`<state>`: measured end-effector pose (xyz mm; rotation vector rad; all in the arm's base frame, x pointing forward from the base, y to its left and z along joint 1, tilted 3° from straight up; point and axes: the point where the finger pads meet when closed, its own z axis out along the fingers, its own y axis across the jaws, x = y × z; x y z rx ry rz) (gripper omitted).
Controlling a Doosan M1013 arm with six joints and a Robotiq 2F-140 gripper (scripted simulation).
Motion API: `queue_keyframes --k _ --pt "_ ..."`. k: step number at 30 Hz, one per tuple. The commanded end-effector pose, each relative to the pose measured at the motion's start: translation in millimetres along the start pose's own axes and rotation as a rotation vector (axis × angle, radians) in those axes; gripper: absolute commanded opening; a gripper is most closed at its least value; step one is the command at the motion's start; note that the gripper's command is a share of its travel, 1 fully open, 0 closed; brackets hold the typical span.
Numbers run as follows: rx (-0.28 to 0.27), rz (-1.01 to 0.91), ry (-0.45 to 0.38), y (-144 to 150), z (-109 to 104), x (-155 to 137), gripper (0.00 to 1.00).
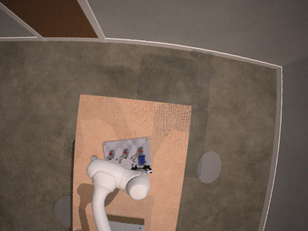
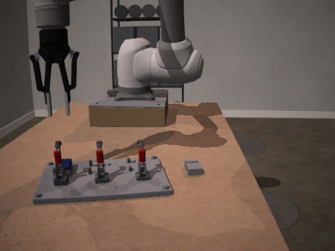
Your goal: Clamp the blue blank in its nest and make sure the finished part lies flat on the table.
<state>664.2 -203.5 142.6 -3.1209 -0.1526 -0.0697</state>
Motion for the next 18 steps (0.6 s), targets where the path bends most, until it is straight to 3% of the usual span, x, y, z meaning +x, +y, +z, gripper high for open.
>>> queue_keyframes --k 1,12,18 --pt "-0.005 0.004 0.004 2.4 -1.4 0.1 0.28" --pt "-0.005 0.004 0.004 2.4 2.2 0.1 0.28" --pt "-0.005 0.004 0.004 2.6 40.4 0.3 0.28"
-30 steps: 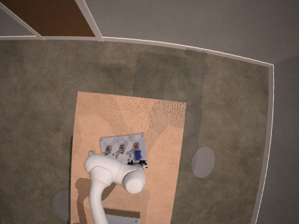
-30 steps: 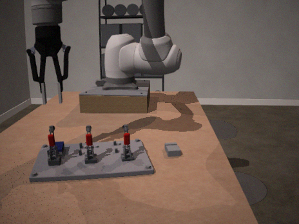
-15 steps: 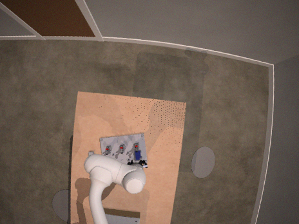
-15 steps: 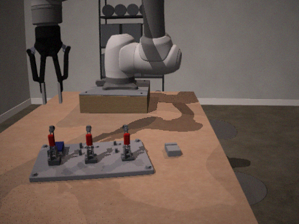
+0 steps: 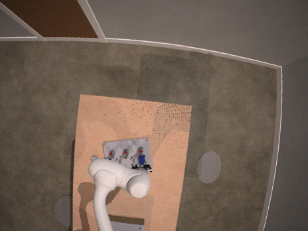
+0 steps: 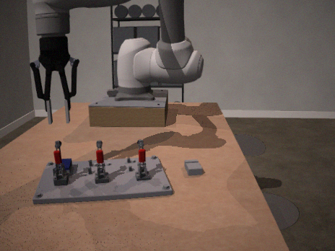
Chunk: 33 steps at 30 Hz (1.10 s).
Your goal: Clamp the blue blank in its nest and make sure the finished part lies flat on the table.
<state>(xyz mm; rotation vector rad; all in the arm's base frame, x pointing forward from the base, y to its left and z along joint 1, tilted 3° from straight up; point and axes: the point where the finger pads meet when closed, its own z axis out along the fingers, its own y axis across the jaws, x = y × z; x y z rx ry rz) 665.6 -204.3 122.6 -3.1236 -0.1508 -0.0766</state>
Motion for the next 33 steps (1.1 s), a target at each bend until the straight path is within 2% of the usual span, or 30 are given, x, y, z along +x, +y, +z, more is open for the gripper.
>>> queue_keyframes --k 1,4,12,23,33 --pt "-0.002 0.003 0.000 1.3 26.7 -0.2 0.28" --pt "-0.002 0.003 0.000 1.3 37.5 -0.2 0.28" --pt "-0.002 0.003 0.000 1.3 38.6 3.5 0.28" --pt "-0.002 0.003 0.000 1.5 38.6 64.2 0.28" --pt "-0.002 0.003 0.000 1.5 38.6 78.5 0.28"
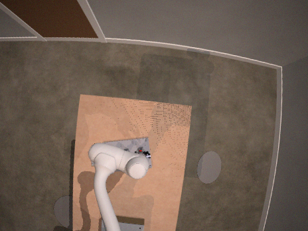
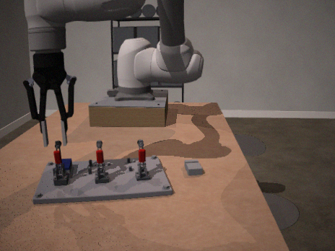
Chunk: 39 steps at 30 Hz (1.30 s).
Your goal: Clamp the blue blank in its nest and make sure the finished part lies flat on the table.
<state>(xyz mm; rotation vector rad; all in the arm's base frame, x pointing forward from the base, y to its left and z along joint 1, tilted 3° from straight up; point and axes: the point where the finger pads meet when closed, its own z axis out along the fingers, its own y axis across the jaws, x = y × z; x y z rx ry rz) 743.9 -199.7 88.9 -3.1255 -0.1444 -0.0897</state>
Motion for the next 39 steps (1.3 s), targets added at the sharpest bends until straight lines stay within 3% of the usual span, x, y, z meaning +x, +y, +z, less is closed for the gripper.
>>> queue_keyframes --k 1,19,39 --pt "0.001 -0.001 -0.009 -1.7 1.3 1.9 0.28" --pt "0.001 -0.001 -0.009 -1.8 21.3 1.7 0.28" --pt "0.001 -0.001 -0.009 -2.0 29.2 1.8 0.28"
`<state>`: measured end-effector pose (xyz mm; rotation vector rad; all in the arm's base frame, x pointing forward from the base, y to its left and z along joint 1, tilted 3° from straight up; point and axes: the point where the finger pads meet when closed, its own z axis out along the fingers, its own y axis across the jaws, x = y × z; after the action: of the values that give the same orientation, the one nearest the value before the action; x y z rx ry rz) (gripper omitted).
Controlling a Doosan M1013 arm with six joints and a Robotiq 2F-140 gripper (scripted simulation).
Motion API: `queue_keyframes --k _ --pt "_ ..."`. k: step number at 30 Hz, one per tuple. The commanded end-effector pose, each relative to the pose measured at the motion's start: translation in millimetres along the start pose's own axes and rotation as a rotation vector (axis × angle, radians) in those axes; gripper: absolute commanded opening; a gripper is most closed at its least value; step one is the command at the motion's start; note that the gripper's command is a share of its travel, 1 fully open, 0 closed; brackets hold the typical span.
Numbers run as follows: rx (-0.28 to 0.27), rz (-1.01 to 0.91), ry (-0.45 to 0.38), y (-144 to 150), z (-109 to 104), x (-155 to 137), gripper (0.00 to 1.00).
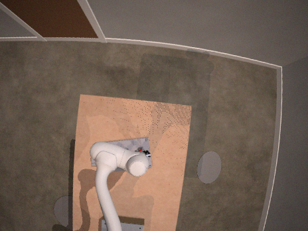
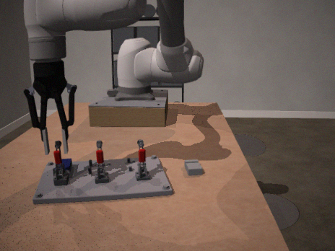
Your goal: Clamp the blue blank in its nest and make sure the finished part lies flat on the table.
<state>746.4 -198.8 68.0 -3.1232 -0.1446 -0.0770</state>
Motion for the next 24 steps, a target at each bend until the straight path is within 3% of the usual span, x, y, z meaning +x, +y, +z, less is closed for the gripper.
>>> queue_keyframes --k 1,10,23,24 --pt "-0.002 -0.001 -0.001 -1.7 11.6 0.6 0.28" --pt "-0.002 -0.001 -0.001 -2.4 32.6 1.1 0.28" --pt "-0.002 -0.001 -0.001 -2.4 33.2 1.1 0.28" --pt "-0.002 -0.001 -0.001 -2.4 33.2 1.1 0.00"
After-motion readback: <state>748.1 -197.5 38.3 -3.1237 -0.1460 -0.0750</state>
